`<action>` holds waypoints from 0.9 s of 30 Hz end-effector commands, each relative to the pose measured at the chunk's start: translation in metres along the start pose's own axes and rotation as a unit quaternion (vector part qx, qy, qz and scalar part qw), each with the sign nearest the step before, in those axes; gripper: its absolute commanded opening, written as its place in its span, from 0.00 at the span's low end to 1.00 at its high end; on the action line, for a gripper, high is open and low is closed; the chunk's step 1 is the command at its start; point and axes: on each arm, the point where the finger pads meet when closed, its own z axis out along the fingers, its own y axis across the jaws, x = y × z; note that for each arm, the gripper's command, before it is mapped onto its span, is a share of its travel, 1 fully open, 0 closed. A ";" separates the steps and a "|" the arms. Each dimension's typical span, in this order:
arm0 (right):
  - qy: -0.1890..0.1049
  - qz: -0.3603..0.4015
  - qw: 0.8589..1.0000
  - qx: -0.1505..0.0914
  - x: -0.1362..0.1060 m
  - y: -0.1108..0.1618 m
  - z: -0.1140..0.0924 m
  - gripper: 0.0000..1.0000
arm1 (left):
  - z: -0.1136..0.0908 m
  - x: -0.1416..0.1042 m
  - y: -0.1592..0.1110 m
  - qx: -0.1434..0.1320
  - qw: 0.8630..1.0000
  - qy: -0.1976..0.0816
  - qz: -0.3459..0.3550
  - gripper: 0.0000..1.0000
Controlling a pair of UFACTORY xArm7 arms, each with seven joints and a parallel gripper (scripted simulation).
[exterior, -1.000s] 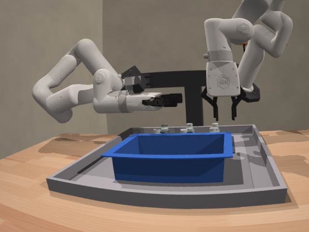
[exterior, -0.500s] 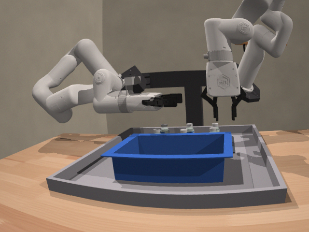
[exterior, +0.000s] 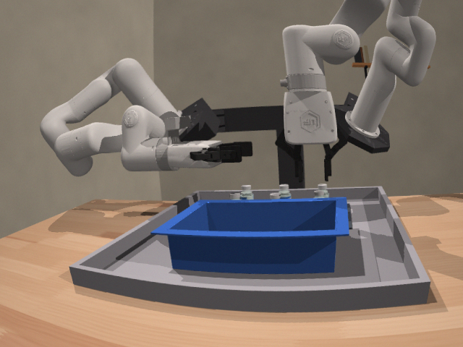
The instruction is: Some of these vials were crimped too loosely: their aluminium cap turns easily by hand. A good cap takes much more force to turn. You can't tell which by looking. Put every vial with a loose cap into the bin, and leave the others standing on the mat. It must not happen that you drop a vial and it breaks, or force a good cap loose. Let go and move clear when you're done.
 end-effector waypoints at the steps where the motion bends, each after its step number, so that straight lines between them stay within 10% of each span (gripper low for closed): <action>1: 0.004 -0.002 1.000 0.003 0.003 0.016 -0.042 1.00 | 0.002 -0.017 -0.040 -0.002 1.000 0.001 0.000 0.50; 7: 0.004 -0.002 1.000 0.003 0.003 0.029 -0.072 1.00 | 0.002 -0.028 -0.071 -0.002 1.000 0.001 0.000 0.50; 8: 0.000 -0.001 1.000 -0.001 0.001 0.017 -0.041 1.00 | -0.002 -0.015 -0.044 0.003 1.000 -0.002 0.000 0.50; 22: 0.005 -0.003 1.000 0.004 0.003 0.053 -0.128 1.00 | 0.002 -0.049 -0.128 0.003 1.000 -0.002 0.000 0.50; 27: 0.002 -0.002 1.000 0.001 0.001 0.044 -0.104 1.00 | 0.000 -0.039 -0.108 0.006 1.000 -0.004 0.000 0.50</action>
